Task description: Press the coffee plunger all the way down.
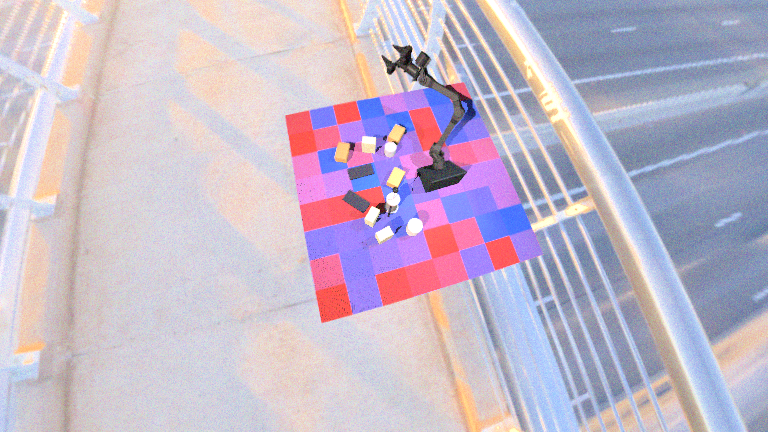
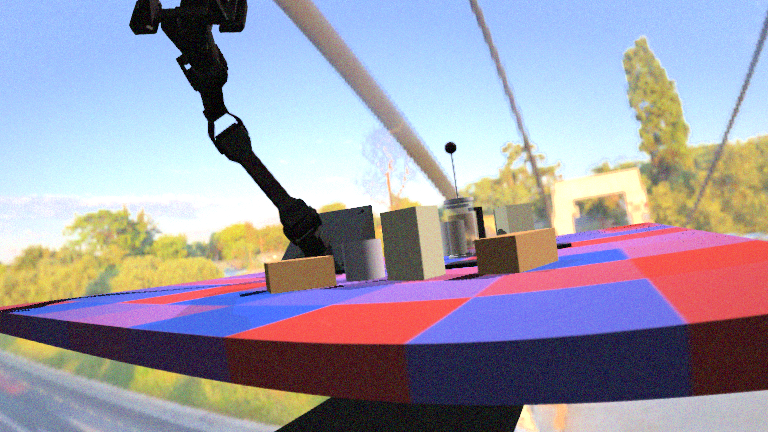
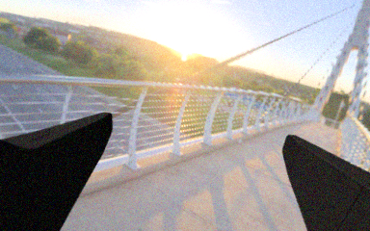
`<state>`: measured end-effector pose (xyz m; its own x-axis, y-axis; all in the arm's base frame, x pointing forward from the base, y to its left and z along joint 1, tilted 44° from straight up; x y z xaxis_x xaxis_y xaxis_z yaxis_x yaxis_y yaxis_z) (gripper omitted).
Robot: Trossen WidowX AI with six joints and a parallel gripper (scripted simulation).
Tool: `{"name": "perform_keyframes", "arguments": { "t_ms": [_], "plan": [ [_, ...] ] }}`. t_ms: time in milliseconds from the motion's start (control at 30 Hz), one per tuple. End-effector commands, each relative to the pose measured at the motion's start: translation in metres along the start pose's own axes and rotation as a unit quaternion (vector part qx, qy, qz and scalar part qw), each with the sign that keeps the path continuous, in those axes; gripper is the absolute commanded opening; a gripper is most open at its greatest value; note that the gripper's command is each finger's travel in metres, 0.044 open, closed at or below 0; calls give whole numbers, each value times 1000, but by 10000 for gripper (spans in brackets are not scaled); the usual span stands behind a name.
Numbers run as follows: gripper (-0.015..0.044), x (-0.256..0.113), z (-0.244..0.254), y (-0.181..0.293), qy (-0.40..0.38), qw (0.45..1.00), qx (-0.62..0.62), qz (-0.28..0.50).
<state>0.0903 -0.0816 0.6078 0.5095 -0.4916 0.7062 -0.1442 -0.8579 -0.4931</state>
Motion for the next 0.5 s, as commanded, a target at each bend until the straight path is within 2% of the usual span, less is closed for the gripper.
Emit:
{"name": "perform_keyframes", "arguments": {
  "t_ms": [0, 267, 467],
  "plan": [
    [440, 11, 33, 12, -48, 997, 56, 26],
    [440, 16, 129, 19, -194, 965, 158, 84],
    [440, 1, 203, 7, -298, 927, 196, 119]
  ]
}}
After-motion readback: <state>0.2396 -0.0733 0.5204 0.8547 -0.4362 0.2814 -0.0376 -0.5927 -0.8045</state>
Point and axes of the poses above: the point midway between the two fingers, 35 mm back from their tips, its own x axis out along the fingers, its own z axis across the jaws, y = z × x, the point moved 8 cm from there along -x, back along the fingers, and after that the axes turned 6 degrees about -x, right-handed, at the moved point
